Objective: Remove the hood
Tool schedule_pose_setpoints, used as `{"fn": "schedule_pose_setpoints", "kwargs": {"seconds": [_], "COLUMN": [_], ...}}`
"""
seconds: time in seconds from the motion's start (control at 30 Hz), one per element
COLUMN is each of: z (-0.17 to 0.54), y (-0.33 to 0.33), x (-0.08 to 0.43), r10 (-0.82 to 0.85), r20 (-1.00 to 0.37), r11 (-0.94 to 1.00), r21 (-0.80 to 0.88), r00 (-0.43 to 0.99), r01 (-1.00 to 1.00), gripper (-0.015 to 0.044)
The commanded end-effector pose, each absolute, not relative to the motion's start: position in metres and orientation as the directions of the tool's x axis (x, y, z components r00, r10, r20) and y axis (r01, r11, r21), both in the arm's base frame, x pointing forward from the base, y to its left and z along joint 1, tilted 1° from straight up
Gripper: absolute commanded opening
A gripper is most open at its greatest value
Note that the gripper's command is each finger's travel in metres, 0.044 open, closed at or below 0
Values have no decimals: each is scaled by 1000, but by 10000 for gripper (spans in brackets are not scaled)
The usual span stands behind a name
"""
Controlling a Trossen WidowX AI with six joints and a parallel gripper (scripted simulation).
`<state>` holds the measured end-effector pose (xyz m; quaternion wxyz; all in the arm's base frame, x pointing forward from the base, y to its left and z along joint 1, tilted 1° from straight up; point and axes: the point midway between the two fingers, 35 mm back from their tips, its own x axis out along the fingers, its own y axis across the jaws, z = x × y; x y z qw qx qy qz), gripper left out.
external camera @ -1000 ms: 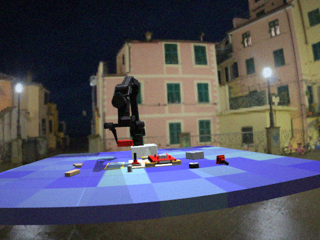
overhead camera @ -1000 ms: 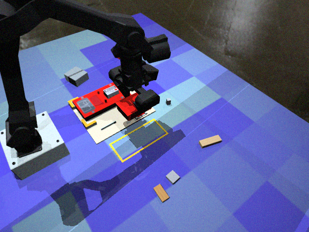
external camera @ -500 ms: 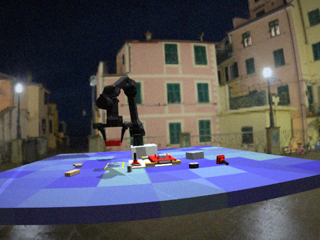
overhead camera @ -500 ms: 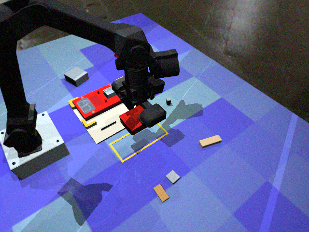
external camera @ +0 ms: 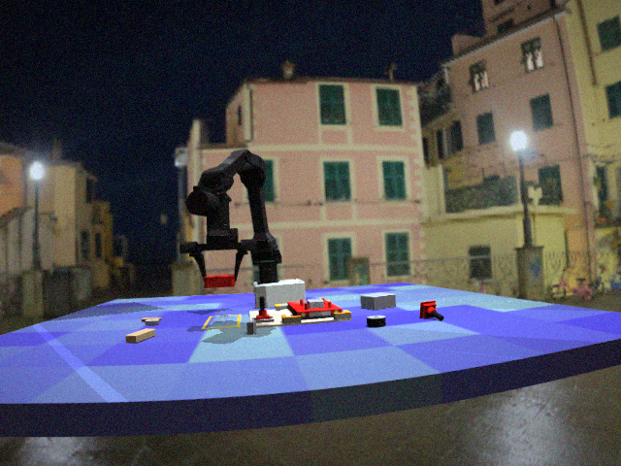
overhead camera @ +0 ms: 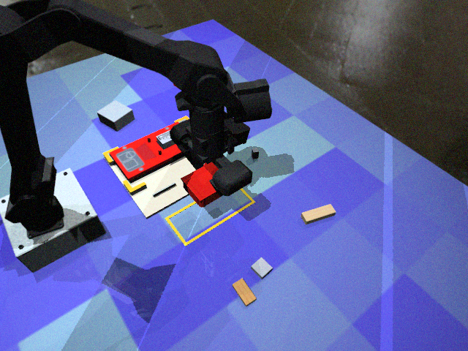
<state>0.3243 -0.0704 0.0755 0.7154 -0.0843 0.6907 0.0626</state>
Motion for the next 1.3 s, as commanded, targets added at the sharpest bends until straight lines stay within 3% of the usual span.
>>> {"fn": "schedule_pose_setpoints", "kwargs": {"seconds": [0.0,1.27], "z": [72,40], "y": [-70,-71], "x": [324,326], "r10": [-24,-24], "r20": [-999,-999], "r11": [977,977], "r21": [-31,-31], "r00": [36,36], "r01": [-209,-209], "gripper": [0,0]}}
